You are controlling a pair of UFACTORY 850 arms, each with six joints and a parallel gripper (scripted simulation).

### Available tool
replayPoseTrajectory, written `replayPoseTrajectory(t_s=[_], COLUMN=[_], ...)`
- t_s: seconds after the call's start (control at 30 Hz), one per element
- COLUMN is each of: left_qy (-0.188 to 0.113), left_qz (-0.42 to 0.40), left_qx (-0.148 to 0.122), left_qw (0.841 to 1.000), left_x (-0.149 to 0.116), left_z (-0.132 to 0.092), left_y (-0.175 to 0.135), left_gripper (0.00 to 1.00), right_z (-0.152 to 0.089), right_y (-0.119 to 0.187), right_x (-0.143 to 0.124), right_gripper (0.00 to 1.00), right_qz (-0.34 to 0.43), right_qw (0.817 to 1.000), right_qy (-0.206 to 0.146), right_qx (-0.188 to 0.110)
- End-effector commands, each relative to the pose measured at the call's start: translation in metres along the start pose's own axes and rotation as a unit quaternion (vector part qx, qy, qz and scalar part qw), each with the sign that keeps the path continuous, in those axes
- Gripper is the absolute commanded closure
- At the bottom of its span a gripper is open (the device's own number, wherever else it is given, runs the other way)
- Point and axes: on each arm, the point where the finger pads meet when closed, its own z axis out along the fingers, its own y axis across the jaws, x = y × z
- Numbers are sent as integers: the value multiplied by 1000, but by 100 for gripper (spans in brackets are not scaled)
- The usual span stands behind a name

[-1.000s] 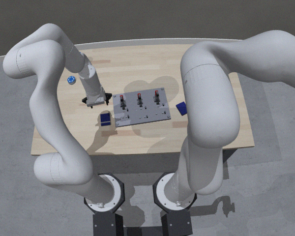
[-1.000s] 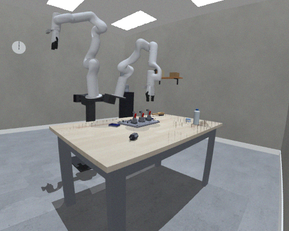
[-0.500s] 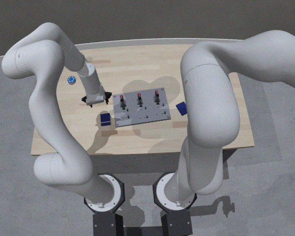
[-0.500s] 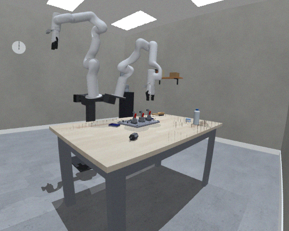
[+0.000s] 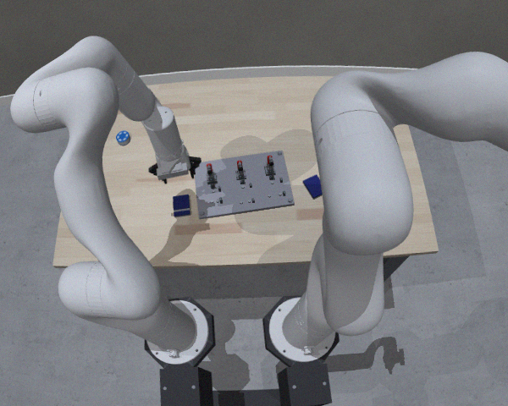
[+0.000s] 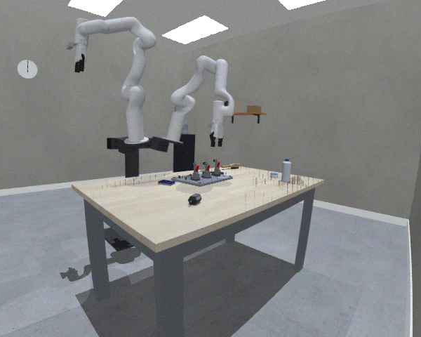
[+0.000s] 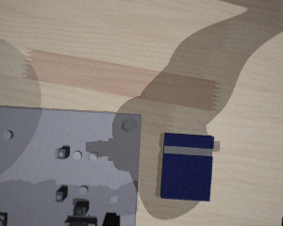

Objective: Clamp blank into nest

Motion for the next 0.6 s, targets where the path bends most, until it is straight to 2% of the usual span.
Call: replayPoseTrajectory(t_s=[0.0, 0.2, 0.37, 0.43, 0.57], left_qy=[-1, -1, -1, -1, -1], left_qz=[0, 0, 0, 0, 0], left_qx=[0, 0, 0, 0, 0], left_qw=[1000, 1000, 1000, 1000, 1000], left_x=[0, 3, 5, 5, 8], left_z=[-1, -1, -1, -1, -1], left_y=[-23, -69, -121, -121, -171], left_gripper=[0, 0, 0, 0, 0], right_z=[-1, -1, -1, -1, -1], right_y=[0, 0, 0, 0, 0], right_x=[0, 0, 0, 0, 0], right_gripper=[0, 0, 0, 0, 0], right_qz=[0, 0, 0, 0, 0], right_qw=[1000, 1000, 1000, 1000, 1000], right_qy=[1, 1, 1, 1, 1], right_qx=[0, 0, 0, 0, 0])
